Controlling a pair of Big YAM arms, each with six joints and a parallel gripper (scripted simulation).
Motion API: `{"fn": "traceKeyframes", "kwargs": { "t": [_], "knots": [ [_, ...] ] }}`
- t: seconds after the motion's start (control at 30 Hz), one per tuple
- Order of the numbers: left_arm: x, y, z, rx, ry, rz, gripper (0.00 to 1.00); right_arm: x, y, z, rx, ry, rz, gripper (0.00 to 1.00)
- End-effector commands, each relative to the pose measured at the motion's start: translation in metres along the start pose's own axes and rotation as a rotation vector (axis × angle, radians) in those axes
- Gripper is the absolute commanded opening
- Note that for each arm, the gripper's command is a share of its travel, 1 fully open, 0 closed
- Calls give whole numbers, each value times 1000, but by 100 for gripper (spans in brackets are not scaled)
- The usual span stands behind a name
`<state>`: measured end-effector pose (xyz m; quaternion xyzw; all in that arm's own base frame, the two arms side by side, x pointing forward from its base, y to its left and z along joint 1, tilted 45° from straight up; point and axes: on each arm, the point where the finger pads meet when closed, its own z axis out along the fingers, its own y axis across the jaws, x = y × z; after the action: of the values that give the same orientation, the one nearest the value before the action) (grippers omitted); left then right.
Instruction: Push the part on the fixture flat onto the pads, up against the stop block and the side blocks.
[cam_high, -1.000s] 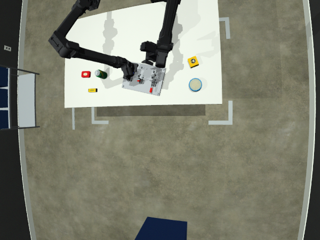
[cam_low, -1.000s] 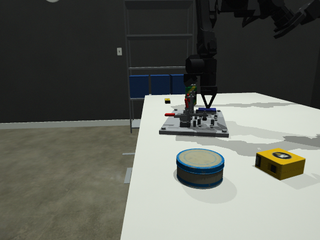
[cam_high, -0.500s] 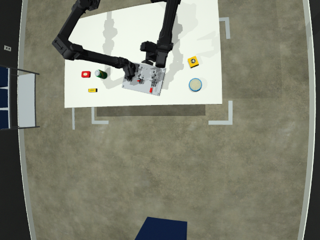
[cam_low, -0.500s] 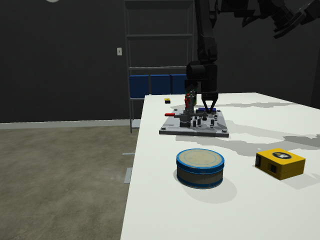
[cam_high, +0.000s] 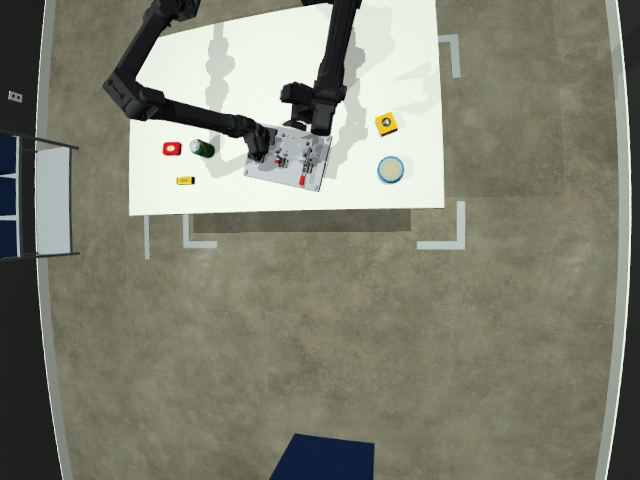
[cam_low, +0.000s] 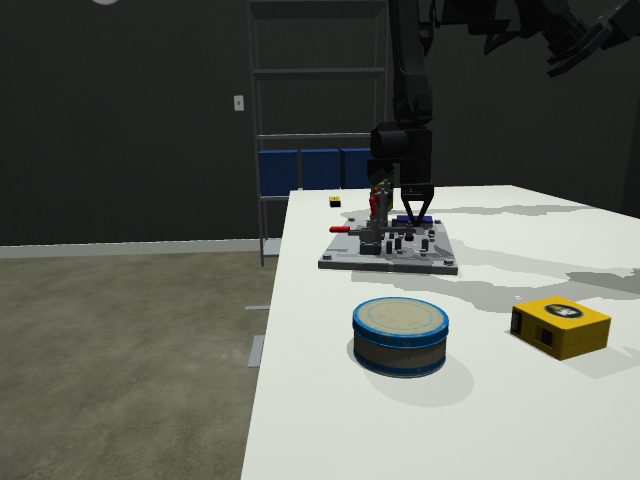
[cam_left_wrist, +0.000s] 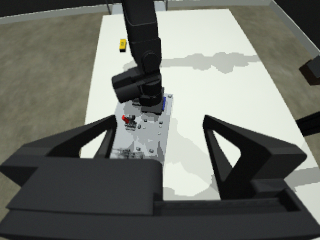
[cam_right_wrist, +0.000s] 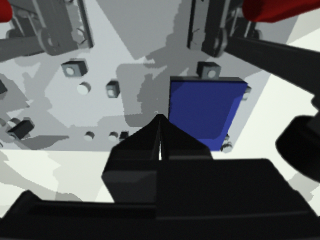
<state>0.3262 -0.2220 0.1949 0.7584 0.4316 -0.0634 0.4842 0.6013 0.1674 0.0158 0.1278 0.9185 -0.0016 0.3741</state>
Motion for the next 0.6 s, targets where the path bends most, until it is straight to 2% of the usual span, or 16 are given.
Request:
{"fn": "traceKeyframes", "kwargs": {
  "t": [0.0, 0.27, 0.37, 0.57],
  "knots": [
    [-3, 10, -2, -11, -3, -1, 100, -21, -9, -9, -12, -38, 17, 0],
    [-3, 10, -2, -11, -3, -1, 100, -22, -17, -9, -10, -38, 17, 0],
    [-3, 10, -2, -11, -3, -1, 100, 9, 10, 1, 8, 6, 4, 0],
    [-3, 10, -2, -11, -3, -1, 100, 10, 15, 1, 11, 7, 5, 0]
  ]
}}
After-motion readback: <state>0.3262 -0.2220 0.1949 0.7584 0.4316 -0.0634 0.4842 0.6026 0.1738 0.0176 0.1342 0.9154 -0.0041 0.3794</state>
